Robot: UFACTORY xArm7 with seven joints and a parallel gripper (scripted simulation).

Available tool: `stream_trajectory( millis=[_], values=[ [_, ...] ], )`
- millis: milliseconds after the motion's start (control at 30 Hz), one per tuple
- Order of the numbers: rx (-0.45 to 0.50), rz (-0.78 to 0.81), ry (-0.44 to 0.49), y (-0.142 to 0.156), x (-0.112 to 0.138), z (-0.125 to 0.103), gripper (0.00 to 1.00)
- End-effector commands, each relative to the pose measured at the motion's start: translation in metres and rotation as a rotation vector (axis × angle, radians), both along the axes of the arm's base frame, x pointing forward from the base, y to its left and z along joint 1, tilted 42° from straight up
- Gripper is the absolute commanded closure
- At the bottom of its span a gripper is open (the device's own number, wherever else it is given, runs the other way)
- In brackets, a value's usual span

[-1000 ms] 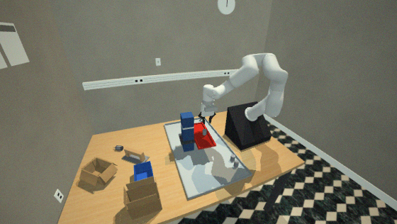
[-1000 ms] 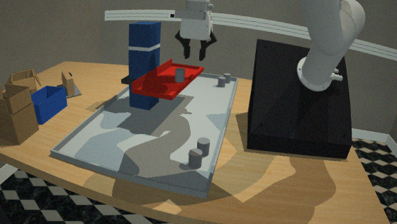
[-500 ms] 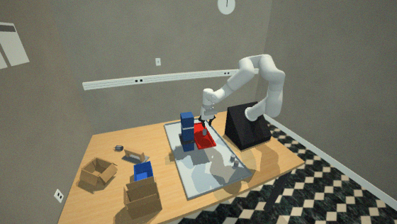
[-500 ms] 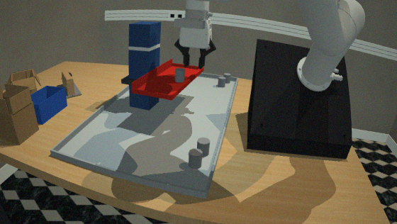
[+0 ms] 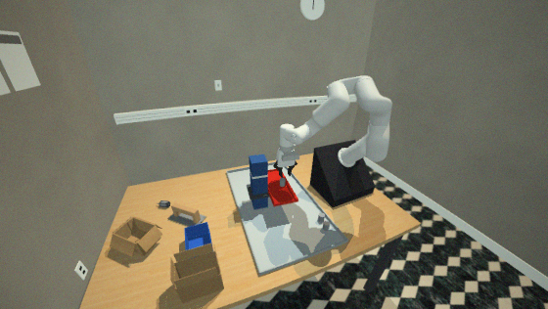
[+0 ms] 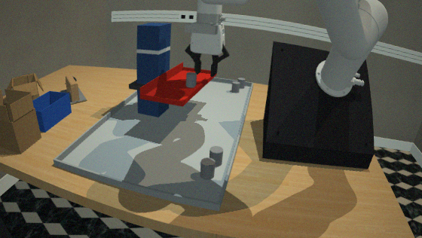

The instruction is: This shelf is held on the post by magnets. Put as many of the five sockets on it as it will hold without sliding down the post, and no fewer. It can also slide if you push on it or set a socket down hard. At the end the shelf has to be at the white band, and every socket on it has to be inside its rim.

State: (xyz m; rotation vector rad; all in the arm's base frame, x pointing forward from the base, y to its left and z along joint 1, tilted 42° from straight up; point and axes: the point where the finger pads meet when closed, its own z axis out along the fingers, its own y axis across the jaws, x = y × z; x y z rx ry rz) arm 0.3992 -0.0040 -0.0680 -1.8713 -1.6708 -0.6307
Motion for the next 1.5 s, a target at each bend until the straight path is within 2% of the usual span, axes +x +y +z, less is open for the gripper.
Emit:
stream_trajectory(
  millis=[0,867,900,1467],
  values=[
    [-0.002,-0.003,-0.002,0.005,0.001,-0.007,0.53],
    [-0.002,-0.003,-0.002,0.014,0.001,-0.018,0.53],
    [-0.002,-0.003,-0.002,0.014,0.001,-0.018,1.0],
    [-0.002,-0.003,-0.002,0.014,0.001,-0.018,1.0]
  ],
)
